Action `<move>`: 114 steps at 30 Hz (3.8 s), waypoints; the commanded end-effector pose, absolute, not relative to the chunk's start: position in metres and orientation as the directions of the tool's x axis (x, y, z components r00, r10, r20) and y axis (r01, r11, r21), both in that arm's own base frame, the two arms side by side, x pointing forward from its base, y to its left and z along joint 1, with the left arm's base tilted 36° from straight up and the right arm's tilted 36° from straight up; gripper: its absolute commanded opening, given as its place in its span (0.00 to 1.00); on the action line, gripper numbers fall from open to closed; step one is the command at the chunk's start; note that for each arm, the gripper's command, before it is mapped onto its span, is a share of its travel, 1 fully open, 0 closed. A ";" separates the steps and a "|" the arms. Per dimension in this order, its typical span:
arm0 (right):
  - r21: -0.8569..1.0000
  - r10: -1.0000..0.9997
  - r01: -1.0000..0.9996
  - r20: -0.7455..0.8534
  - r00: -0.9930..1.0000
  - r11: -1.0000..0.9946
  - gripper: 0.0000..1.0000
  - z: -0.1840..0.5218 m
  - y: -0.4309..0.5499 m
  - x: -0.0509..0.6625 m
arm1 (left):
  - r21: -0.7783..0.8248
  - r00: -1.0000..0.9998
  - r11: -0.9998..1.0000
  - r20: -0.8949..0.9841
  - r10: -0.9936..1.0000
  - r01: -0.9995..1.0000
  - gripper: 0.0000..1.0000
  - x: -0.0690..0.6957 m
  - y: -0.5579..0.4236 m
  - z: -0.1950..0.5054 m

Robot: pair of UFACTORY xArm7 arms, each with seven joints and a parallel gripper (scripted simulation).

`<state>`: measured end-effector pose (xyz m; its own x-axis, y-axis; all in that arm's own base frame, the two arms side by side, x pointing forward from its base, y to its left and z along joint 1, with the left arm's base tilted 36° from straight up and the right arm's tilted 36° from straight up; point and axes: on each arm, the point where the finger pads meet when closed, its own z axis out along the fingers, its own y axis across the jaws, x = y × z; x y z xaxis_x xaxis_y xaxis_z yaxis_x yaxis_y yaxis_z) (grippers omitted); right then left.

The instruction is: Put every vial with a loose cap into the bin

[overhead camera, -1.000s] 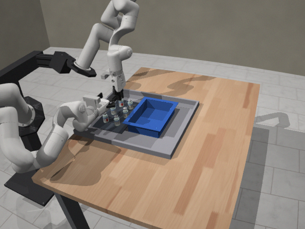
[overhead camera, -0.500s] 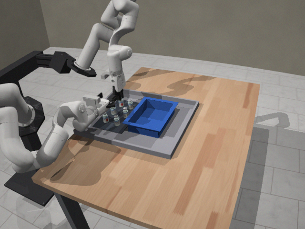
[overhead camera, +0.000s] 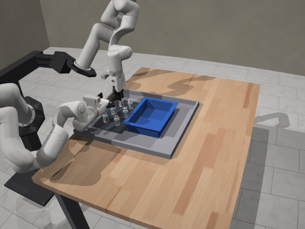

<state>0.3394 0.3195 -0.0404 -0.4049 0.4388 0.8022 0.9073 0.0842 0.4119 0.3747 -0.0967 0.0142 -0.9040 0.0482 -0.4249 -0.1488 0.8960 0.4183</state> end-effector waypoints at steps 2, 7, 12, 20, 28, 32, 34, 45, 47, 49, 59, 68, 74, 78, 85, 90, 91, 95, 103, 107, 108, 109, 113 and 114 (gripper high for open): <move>0.413 0.435 0.906 0.803 -0.408 0.086 1.00 -0.039 0.321 0.338 | 0.417 -0.903 0.897 -0.426 0.049 -0.147 0.23 0.375 -0.098 0.015; 0.413 0.435 0.906 0.803 -0.408 0.086 1.00 -0.039 0.321 0.338 | 0.416 -0.903 0.897 -0.426 0.050 -0.147 0.23 0.373 -0.101 0.020; 0.413 0.435 0.906 0.803 -0.408 0.086 1.00 -0.038 0.321 0.339 | 0.416 -0.903 0.897 -0.426 0.050 -0.147 0.23 0.366 -0.108 0.034; 0.413 0.435 0.906 0.803 -0.408 0.086 1.00 -0.038 0.320 0.339 | 0.416 -0.903 0.897 -0.426 0.050 -0.147 0.23 0.355 -0.120 0.055; 0.413 0.435 0.906 0.803 -0.408 0.086 1.00 -0.038 0.321 0.339 | 0.415 -0.903 0.898 -0.427 0.050 -0.147 0.23 0.352 -0.123 0.060; 0.413 0.435 0.906 0.803 -0.408 0.086 1.00 -0.038 0.321 0.339 | 0.415 -0.903 0.898 -0.427 0.050 -0.147 0.23 0.347 -0.129 0.071; 0.413 0.435 0.906 0.803 -0.408 0.086 1.00 -0.039 0.321 0.339 | 0.415 -0.903 0.898 -0.427 0.050 -0.147 0.23 0.344 -0.132 0.076; 0.413 0.435 0.906 0.803 -0.408 0.086 1.00 -0.038 0.321 0.338 | 0.415 -0.903 0.898 -0.427 0.050 -0.146 0.23 0.338 -0.139 0.088; 0.413 0.435 0.906 0.803 -0.408 0.086 1.00 -0.038 0.321 0.338 | 0.415 -0.903 0.898 -0.427 0.050 -0.146 0.23 0.336 -0.141 0.093; 0.413 0.435 0.906 0.803 -0.408 0.086 1.00 -0.038 0.321 0.338 | 0.415 -0.903 0.898 -0.427 0.050 -0.146 0.23 0.333 -0.144 0.099; 0.413 0.435 0.906 0.803 -0.408 0.086 1.00 -0.038 0.321 0.338 | 0.414 -0.903 0.899 -0.427 0.051 -0.145 0.23 0.331 -0.146 0.103; 0.413 0.435 0.906 0.803 -0.408 0.086 1.00 -0.039 0.320 0.338 | 0.414 -0.903 0.899 -0.427 0.051 -0.145 0.23 0.328 -0.150 0.109; 0.413 0.435 0.906 0.803 -0.408 0.086 1.00 -0.039 0.320 0.338 | 0.414 -0.903 0.899 -0.427 0.051 -0.145 0.23 0.328 -0.149 0.109; 0.413 0.435 0.906 0.803 -0.408 0.086 1.00 -0.038 0.321 0.338 | 0.414 -0.903 0.899 -0.427 0.051 -0.145 0.23 0.327 -0.150 0.110; 0.413 0.435 0.906 0.803 -0.408 0.086 1.00 -0.038 0.321 0.339 | 0.414 -0.903 0.899 -0.427 0.051 -0.145 0.23 0.327 -0.150 0.111; 0.413 0.435 0.906 0.803 -0.408 0.086 1.00 -0.038 0.321 0.339 | 0.414 -0.903 0.899 -0.427 0.051 -0.145 0.23 0.327 -0.151 0.112; 0.413 0.435 0.906 0.803 -0.408 0.086 1.00 -0.039 0.323 0.339 | 0.414 -0.903 0.899 -0.428 0.051 -0.145 0.23 0.327 -0.150 0.111; 0.413 0.435 0.906 0.803 -0.408 0.086 1.00 -0.044 0.333 0.340 | 0.414 -0.903 0.899 -0.428 0.051 -0.145 0.23 0.327 -0.150 0.111; 0.413 0.435 0.906 0.803 -0.408 0.086 1.00 -0.053 0.352 0.343 | 0.414 -0.903 0.899 -0.428 0.051 -0.145 0.23 0.327 -0.150 0.111; 0.413 0.435 0.906 0.803 -0.408 0.086 1.00 -0.056 0.356 0.343 | 0.414 -0.903 0.899 -0.428 0.051 -0.145 0.23 0.327 -0.150 0.111; 0.413 0.435 0.907 0.803 -0.407 0.087 1.00 -0.052 0.350 0.342 | 0.414 -0.903 0.899 -0.428 0.051 -0.145 0.23 0.327 -0.150 0.111; 0.413 0.435 0.907 0.803 -0.407 0.087 1.00 -0.054 0.352 0.342 | 0.414 -0.903 0.899 -0.428 0.051 -0.145 0.23 0.327 -0.150 0.111; 0.413 0.435 0.907 0.803 -0.407 0.087 1.00 -0.058 0.362 0.344 | 0.414 -0.903 0.899 -0.428 0.051 -0.145 0.23 0.327 -0.151 0.111; 0.413 0.435 0.907 0.803 -0.407 0.087 1.00 -0.059 0.364 0.344 | 0.414 -0.903 0.899 -0.428 0.051 -0.145 0.23 0.327 -0.151 0.111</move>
